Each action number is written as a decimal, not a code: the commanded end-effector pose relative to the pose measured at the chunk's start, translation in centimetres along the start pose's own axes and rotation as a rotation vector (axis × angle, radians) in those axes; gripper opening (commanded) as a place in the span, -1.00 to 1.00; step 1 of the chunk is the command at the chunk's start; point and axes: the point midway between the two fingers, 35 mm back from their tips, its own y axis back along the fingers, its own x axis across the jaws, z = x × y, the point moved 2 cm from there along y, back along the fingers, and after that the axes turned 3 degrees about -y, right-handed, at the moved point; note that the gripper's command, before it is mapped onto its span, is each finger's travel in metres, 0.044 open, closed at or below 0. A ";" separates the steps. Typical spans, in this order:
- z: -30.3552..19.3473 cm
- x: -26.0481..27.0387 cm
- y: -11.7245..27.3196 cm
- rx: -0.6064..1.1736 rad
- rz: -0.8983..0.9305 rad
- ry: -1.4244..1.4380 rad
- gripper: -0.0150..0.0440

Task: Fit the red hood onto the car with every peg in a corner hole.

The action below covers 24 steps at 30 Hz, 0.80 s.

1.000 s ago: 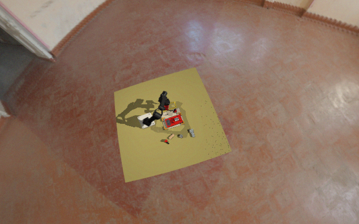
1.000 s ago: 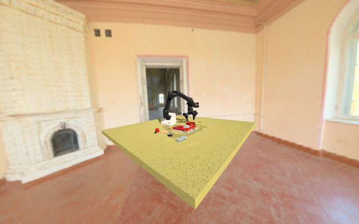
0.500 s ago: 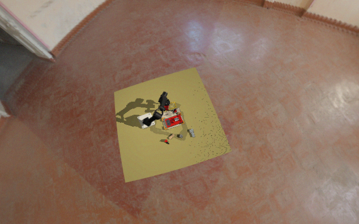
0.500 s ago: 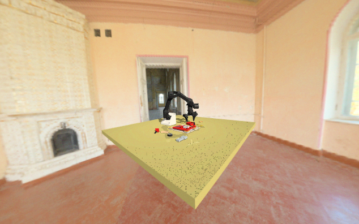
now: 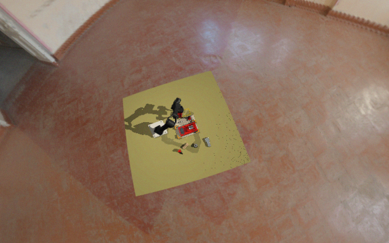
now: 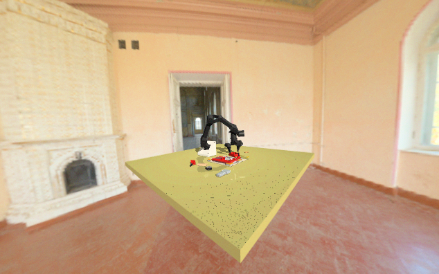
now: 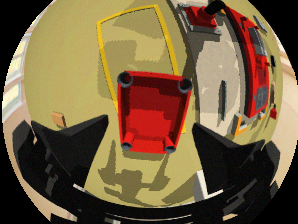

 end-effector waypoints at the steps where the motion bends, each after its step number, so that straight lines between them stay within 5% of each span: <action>1: 0.0 0.0 -0.3 -0.002 -0.004 0.006 1.00; 24: 0.0 0.0 -1.4 -0.002 -0.004 0.006 1.00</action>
